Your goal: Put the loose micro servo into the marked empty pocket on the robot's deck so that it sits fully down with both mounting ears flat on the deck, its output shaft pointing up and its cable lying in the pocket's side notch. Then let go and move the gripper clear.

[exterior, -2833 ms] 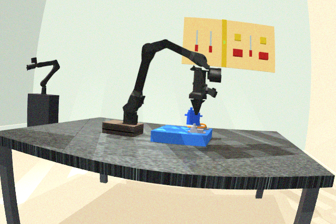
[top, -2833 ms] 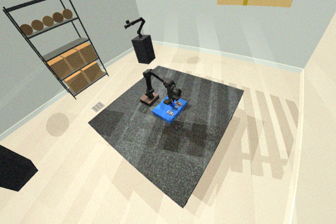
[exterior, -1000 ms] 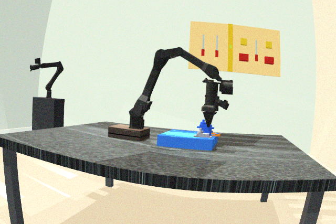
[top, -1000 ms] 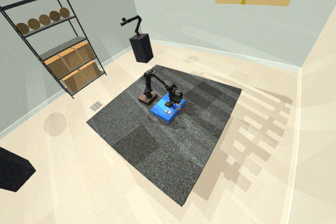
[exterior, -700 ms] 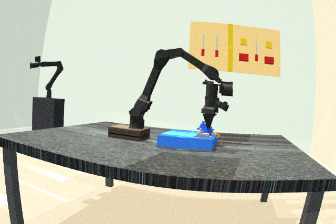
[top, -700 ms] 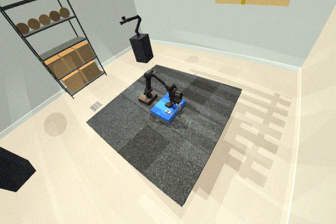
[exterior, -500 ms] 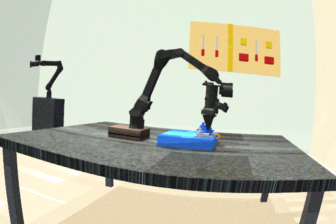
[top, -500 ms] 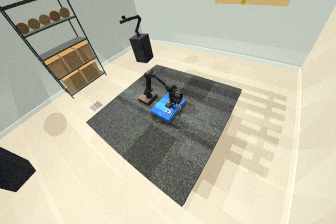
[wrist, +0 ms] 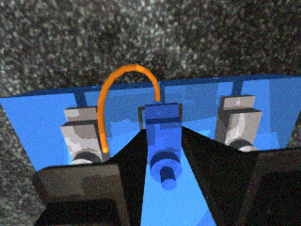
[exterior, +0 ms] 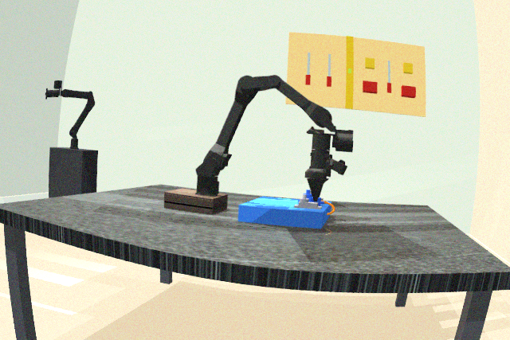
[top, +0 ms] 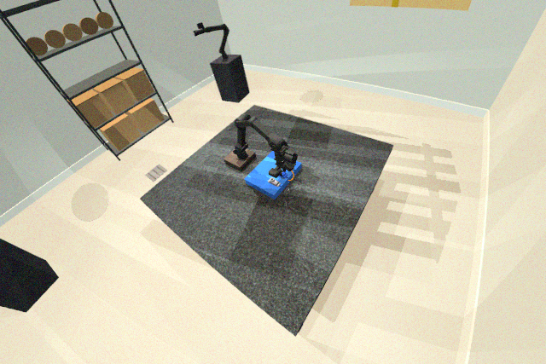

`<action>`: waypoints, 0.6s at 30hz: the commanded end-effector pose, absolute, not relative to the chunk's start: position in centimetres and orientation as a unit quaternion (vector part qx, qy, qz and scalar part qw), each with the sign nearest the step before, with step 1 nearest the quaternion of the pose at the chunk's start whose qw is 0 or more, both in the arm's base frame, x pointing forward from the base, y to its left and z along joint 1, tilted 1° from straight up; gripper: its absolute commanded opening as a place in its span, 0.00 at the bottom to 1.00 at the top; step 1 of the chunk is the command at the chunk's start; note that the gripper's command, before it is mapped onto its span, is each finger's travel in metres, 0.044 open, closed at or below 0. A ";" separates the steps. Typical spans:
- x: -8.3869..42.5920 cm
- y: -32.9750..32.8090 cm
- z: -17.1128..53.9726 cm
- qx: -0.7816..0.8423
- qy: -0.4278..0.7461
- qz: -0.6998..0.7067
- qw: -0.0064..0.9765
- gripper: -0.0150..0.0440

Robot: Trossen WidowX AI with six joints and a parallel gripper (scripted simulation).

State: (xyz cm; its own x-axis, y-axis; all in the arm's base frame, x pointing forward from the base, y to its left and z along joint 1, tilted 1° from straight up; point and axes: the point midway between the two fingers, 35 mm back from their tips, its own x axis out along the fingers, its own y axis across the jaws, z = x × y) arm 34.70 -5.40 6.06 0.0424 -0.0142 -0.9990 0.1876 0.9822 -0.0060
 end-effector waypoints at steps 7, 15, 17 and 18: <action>34.8 -5.4 5.1 0.062 0.688 -0.068 0.720 0.25; 34.7 -5.4 5.3 0.062 0.688 -0.068 0.720 0.57; 34.7 -5.4 5.6 0.062 0.688 -0.068 0.720 0.57; 34.7 -5.4 6.0 0.062 0.688 -0.068 0.720 0.57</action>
State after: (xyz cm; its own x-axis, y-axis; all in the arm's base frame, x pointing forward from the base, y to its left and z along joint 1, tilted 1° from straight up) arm 34.69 -5.40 5.39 0.0417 -0.0139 -0.9990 0.1872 0.9823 -0.0059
